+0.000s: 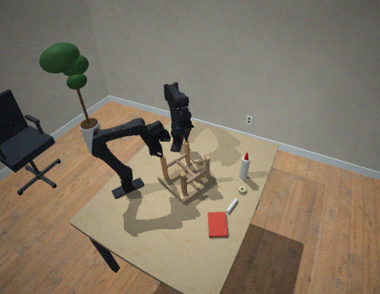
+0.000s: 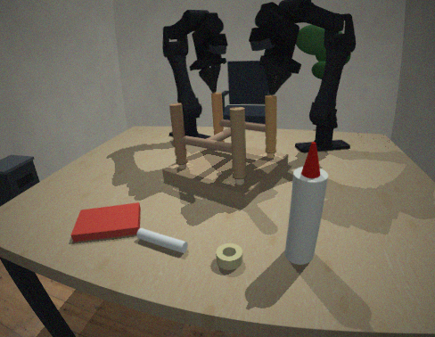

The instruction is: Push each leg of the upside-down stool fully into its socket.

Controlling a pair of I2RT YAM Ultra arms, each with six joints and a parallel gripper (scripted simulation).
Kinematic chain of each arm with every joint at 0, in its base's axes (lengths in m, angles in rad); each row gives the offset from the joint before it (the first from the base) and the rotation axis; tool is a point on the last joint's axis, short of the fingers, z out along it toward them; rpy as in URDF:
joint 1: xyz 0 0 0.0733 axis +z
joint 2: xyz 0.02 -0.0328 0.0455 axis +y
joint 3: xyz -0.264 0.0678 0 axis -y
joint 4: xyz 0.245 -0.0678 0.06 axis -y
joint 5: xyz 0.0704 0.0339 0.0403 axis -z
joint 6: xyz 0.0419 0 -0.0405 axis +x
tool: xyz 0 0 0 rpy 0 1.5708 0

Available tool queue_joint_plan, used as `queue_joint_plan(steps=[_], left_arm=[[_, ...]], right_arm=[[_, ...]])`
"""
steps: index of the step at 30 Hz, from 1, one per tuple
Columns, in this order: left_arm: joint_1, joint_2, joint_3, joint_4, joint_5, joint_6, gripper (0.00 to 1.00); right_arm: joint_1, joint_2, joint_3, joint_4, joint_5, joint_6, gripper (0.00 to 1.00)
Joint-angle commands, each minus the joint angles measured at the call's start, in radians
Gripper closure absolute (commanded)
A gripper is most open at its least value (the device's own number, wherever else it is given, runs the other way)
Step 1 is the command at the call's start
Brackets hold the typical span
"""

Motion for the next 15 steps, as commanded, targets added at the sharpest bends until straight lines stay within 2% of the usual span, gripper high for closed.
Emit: queue_joint_plan(steps=[1, 5, 6, 8, 9, 15], left_arm=[[0.001, 0.014, -0.032, -0.006, 0.000, 0.001, 1.00], [0.000, 0.017, -0.078, 0.000, 0.001, -0.001, 1.00], [0.002, -0.033, 0.001, -0.005, 0.000, 0.004, 1.00], [0.002, -0.015, 0.012, -0.005, -0.003, 0.004, 1.00], [0.000, 0.014, -0.044, -0.014, -0.001, 0.001, 1.00], [0.000, 0.023, -0.050, -0.041, 0.000, 0.001, 1.00]], right_arm=[[0.000, 0.015, -0.023, -0.016, 0.003, -0.001, 1.00], [-0.001, 0.018, -0.047, -0.029, 0.004, -0.002, 1.00], [0.005, -0.006, 0.017, 0.018, -0.004, -0.002, 1.00], [0.005, -0.006, 0.019, 0.008, 0.005, -0.002, 1.00], [0.000, 0.018, -0.020, -0.020, -0.003, -0.001, 1.00], [0.000, 0.024, -0.032, -0.040, -0.001, -0.001, 1.00]])
